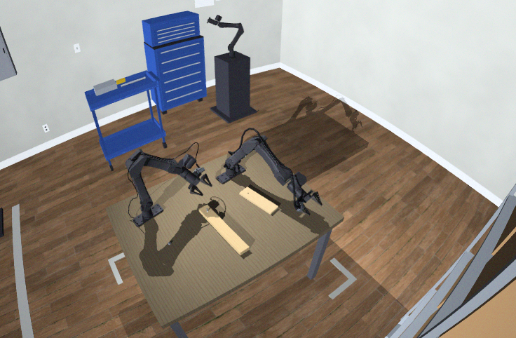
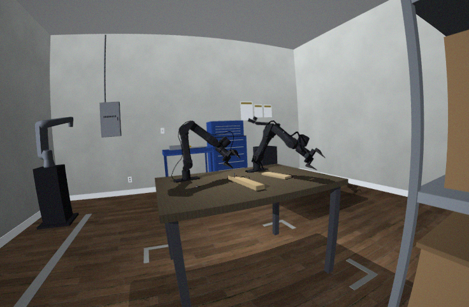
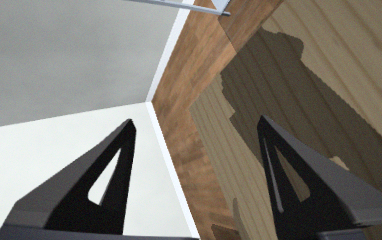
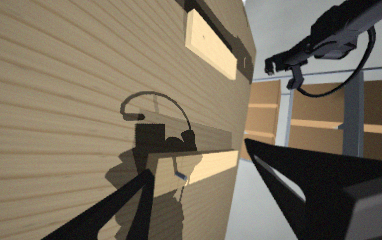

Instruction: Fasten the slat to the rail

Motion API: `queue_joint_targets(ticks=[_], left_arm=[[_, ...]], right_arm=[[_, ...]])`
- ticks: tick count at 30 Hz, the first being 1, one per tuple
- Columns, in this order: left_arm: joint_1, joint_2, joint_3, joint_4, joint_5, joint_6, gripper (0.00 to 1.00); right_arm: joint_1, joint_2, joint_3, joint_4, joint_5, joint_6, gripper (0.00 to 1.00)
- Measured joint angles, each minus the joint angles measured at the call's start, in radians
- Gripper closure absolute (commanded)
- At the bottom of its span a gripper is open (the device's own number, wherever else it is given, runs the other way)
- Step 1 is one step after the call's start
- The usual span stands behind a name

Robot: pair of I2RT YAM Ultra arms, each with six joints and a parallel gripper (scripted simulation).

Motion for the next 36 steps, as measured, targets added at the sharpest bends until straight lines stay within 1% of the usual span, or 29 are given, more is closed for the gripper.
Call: queue_joint_targets(ticks=[21, 26, 32, 36], left_arm=[[0.000, -0.004, -0.011, 0.000, 0.000, -0.005, 0.00], [0.000, -0.052, -0.058, -0.012, 0.003, -0.057, 0.00], [-0.011, -0.184, -0.105, -0.014, 0.011, -0.159, 0.00], [-0.019, -0.252, -0.117, -0.014, 0.014, -0.215, 0.00]], right_arm=[[-0.008, 0.000, 0.000, 0.000, -0.007, 0.005, 0.00], [-0.099, -0.030, 0.000, 0.003, -0.039, 0.051, 0.00], [-0.246, -0.089, 0.009, 0.021, -0.090, 0.143, 0.00], [-0.299, -0.106, 0.026, 0.035, -0.118, 0.195, 0.00]])
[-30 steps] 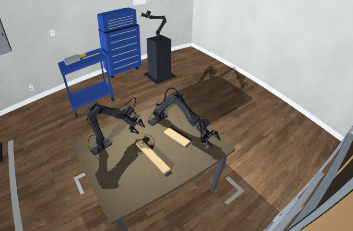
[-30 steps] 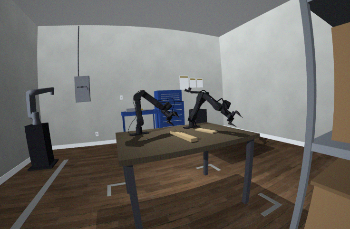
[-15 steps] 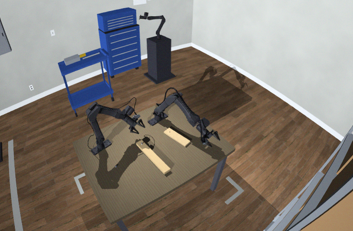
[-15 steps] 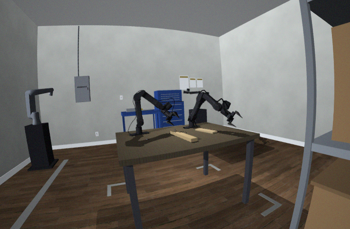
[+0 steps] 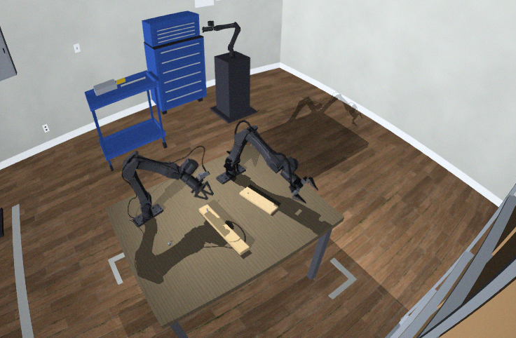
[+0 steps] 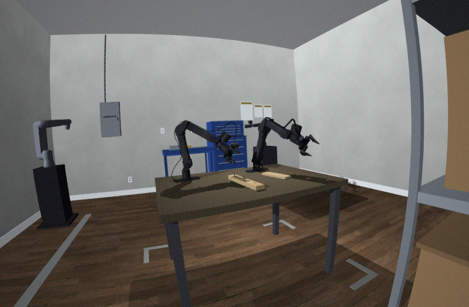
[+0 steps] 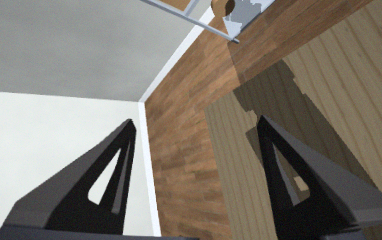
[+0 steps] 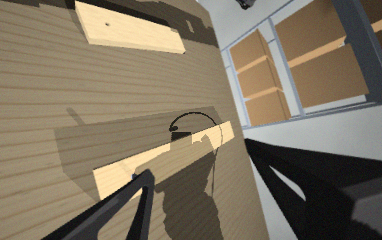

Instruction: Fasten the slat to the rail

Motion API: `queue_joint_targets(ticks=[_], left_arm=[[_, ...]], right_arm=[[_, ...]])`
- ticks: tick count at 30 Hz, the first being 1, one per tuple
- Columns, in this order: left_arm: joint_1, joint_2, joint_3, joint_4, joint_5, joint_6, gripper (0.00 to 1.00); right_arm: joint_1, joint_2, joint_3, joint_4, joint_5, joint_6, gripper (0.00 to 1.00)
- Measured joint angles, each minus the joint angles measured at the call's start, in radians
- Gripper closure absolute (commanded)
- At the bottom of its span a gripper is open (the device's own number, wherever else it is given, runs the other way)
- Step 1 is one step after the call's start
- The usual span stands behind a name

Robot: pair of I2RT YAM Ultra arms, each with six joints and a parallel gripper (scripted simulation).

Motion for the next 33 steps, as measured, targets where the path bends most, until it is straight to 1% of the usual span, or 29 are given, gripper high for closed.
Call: queue_joint_targets(ticks=[13, 19, 30, 33], left_arm=[[-0.016, -0.213, -0.127, -0.018, 0.015, -0.228, 0.00], [-0.023, -0.294, -0.159, -0.019, 0.019, -0.313, 0.00], [-0.038, -0.479, -0.256, -0.033, 0.033, -0.501, 0.00], [-0.041, -0.518, -0.266, -0.034, 0.036, -0.541, 0.00]], right_arm=[[-0.270, -0.086, 0.037, 0.036, -0.128, 0.208, 0.00], [-0.350, -0.110, 0.053, 0.055, -0.176, 0.287, 0.00], [-0.578, -0.194, 0.087, 0.085, -0.277, 0.459, 0.00], [-0.616, -0.210, 0.097, 0.096, -0.295, 0.497, 0.00]])
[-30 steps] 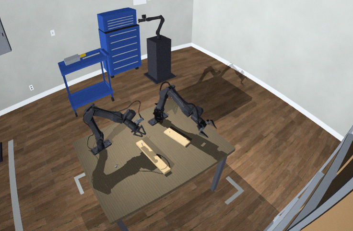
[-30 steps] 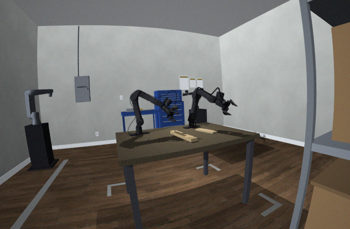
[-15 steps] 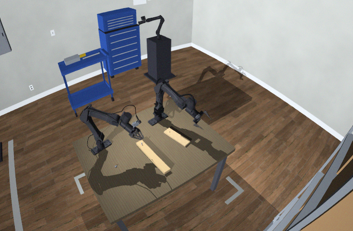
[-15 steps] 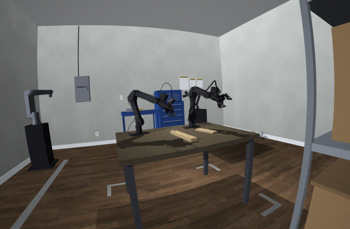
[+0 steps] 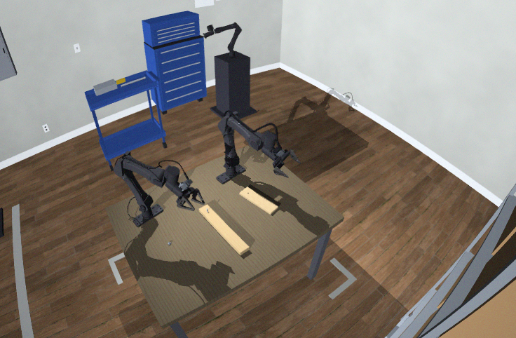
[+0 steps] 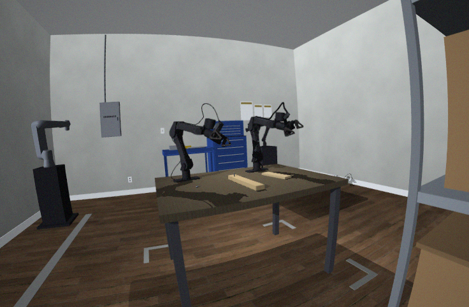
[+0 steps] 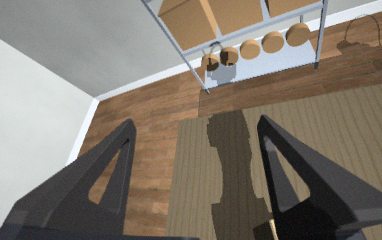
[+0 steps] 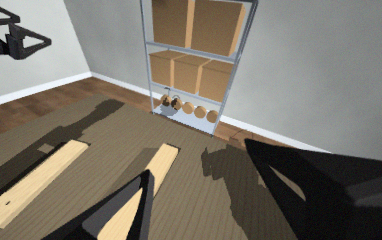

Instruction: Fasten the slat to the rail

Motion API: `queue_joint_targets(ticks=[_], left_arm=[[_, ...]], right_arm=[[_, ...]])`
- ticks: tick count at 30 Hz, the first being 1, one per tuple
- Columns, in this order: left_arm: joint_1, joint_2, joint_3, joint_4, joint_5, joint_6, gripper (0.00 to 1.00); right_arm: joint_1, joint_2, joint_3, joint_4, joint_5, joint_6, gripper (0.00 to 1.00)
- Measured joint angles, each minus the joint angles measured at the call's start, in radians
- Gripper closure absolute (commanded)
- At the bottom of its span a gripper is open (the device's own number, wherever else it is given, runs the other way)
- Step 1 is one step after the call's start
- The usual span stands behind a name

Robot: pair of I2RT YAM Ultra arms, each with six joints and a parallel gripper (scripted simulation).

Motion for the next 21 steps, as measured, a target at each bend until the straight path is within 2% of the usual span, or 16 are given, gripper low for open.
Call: queue_joint_targets(ticks=[21], left_arm=[[-0.026, -0.310, -0.161, -0.019, 0.021, -0.328, 0.00]], right_arm=[[-0.365, -0.106, 0.060, 0.059, -0.183, 0.302, 0.00]])
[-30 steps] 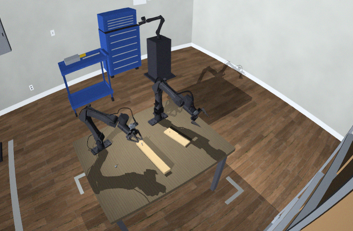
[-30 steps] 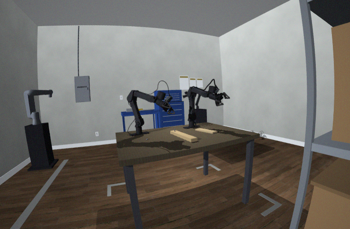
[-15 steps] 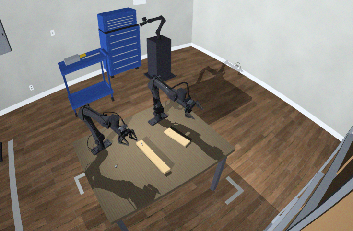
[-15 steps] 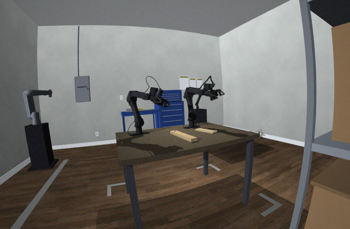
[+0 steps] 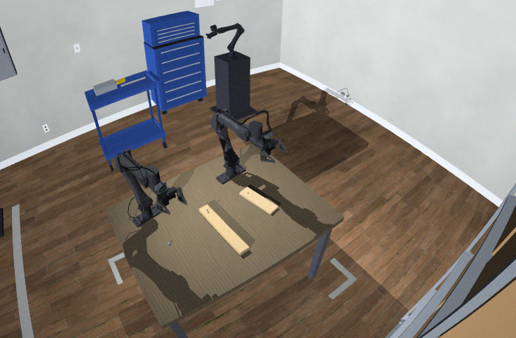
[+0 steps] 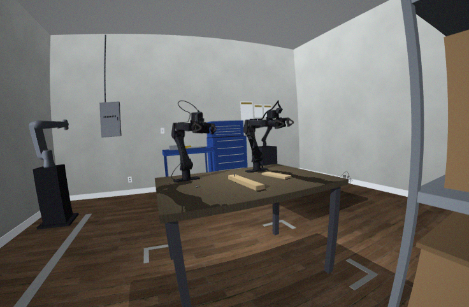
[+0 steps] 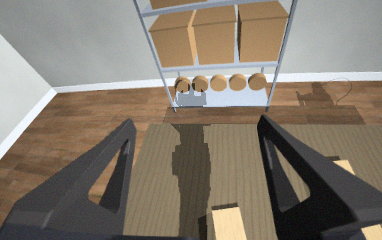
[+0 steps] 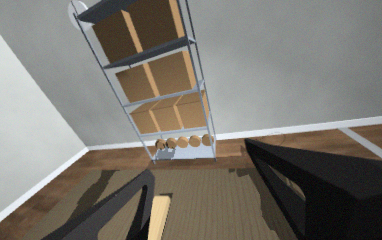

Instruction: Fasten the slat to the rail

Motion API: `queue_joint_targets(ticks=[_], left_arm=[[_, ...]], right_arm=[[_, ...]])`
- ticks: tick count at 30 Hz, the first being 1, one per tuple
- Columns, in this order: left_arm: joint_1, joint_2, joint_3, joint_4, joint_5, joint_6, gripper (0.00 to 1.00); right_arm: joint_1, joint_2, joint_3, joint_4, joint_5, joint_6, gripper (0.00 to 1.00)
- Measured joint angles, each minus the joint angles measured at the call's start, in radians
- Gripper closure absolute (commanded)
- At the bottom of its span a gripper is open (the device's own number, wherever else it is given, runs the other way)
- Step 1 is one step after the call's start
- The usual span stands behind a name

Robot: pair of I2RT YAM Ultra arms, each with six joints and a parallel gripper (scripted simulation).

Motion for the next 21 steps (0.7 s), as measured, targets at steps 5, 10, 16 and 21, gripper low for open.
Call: queue_joint_targets(ticks=[5, 10, 16, 21], left_arm=[[-0.005, -0.069, -0.032, -0.011, 0.005, -0.071, 0.00], [-0.007, -0.087, -0.032, -0.010, 0.006, -0.101, 0.00], [-0.008, -0.087, -0.032, -0.017, 0.006, -0.115, 0.00], [-0.017, -0.086, -0.040, -0.048, 0.006, -0.129, 0.00]], right_arm=[[-0.083, -0.033, 0.004, 0.002, -0.035, 0.065, 0.00], [-0.095, -0.044, 0.021, 0.020, -0.055, 0.096, 0.00], [-0.095, -0.043, 0.021, 0.021, -0.060, 0.104, 0.00], [-0.095, -0.043, 0.021, 0.021, -0.060, 0.105, 0.00]])
